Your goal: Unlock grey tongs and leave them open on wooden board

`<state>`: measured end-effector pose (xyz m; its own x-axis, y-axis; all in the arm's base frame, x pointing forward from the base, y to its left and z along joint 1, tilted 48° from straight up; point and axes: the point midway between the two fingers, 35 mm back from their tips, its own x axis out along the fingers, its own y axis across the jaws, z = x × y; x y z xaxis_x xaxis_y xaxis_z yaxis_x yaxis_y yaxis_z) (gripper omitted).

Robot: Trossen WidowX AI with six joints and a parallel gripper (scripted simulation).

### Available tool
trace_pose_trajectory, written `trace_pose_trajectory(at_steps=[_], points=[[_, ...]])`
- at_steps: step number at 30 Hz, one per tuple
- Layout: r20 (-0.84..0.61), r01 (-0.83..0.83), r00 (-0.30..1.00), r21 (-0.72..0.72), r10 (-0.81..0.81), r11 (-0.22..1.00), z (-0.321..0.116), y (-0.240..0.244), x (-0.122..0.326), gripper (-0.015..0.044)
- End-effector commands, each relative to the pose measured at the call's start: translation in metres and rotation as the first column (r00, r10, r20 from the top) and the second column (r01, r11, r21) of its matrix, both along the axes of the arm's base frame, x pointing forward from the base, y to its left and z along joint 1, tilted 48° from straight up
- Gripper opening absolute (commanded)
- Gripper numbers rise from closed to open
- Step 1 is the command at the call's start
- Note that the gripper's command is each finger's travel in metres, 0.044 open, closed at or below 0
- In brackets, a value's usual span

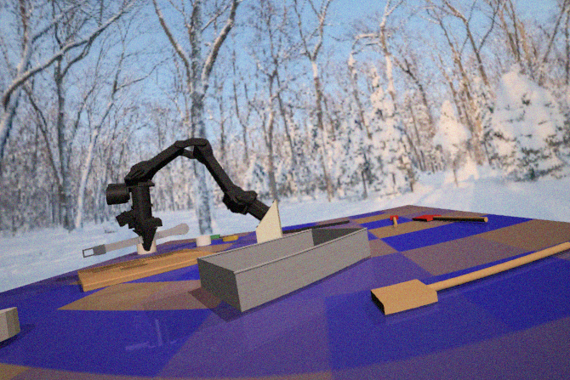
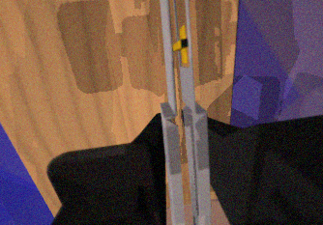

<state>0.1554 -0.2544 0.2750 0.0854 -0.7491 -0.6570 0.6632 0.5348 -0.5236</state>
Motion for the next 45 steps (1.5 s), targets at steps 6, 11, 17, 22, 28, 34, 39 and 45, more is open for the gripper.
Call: trace_pose_trajectory(at_steps=[6, 11, 17, 22, 28, 34, 39, 45], points=[[0.000, 0.001, 1.000, 0.000, -0.001, 1.000, 0.000, 0.000, 0.000, 0.0323], [0.000, 0.001, 1.000, 0.000, -0.001, 1.000, 0.000, 0.000, 0.000, 0.0440], [0.004, -0.007, 1.000, -0.002, 0.007, 1.000, 0.001, 0.002, 0.004, 0.0440], [0.008, 0.000, 1.000, 0.054, -0.001, 0.999, -0.007, 0.027, 0.027, 0.0440], [-0.015, 0.009, 1.000, 0.094, -0.008, 0.996, -0.016, 0.081, 0.062, 0.0440], [-0.031, -0.002, 1.000, 0.050, 0.004, 0.999, -0.014, 0.134, 0.083, 0.0440], [-0.024, -0.025, 0.999, 0.001, 0.025, 1.000, -0.009, 0.163, 0.091, 0.0440], [0.007, -0.061, 0.998, 0.002, 0.061, 0.998, -0.002, 0.171, 0.089, 0.0440]])
